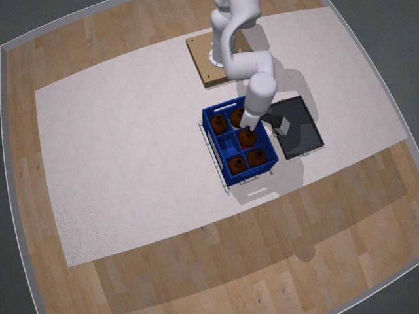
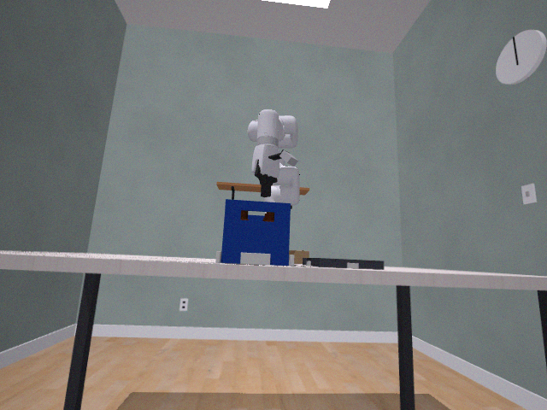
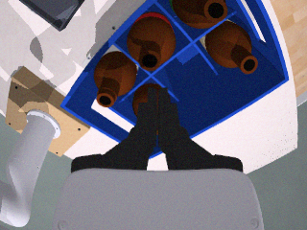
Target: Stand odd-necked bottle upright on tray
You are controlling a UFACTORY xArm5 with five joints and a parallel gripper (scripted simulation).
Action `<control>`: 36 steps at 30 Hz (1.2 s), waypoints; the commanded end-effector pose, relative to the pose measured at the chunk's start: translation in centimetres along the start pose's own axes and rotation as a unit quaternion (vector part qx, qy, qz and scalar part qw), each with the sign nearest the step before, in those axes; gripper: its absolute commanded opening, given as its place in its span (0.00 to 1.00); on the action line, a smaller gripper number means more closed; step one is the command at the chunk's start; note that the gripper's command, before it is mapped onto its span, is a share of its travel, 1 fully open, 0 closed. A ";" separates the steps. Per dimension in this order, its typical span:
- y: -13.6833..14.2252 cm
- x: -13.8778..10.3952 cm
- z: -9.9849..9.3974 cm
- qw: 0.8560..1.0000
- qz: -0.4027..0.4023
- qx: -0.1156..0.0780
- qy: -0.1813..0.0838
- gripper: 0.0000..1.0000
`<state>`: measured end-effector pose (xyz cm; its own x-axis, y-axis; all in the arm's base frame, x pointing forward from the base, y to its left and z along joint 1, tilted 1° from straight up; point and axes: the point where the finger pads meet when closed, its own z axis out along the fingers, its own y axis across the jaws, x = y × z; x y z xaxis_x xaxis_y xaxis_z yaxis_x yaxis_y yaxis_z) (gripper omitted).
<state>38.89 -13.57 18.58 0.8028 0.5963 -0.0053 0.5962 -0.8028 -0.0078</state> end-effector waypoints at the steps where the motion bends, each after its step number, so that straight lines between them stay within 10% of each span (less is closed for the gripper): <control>1: -0.9 1.0 -0.2 1.000 0.002 -0.003 0.002 0.00; 4: -0.9 1.0 -0.2 1.000 0.002 -0.003 0.002 0.00; 5: -0.9 1.0 -0.2 1.000 0.002 -0.003 0.002 0.65; 36: -0.9 1.0 -0.2 1.000 0.002 -0.003 0.002 0.65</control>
<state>39.06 -12.25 18.62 0.8055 0.5926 -0.0042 0.5925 -0.8055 -0.0056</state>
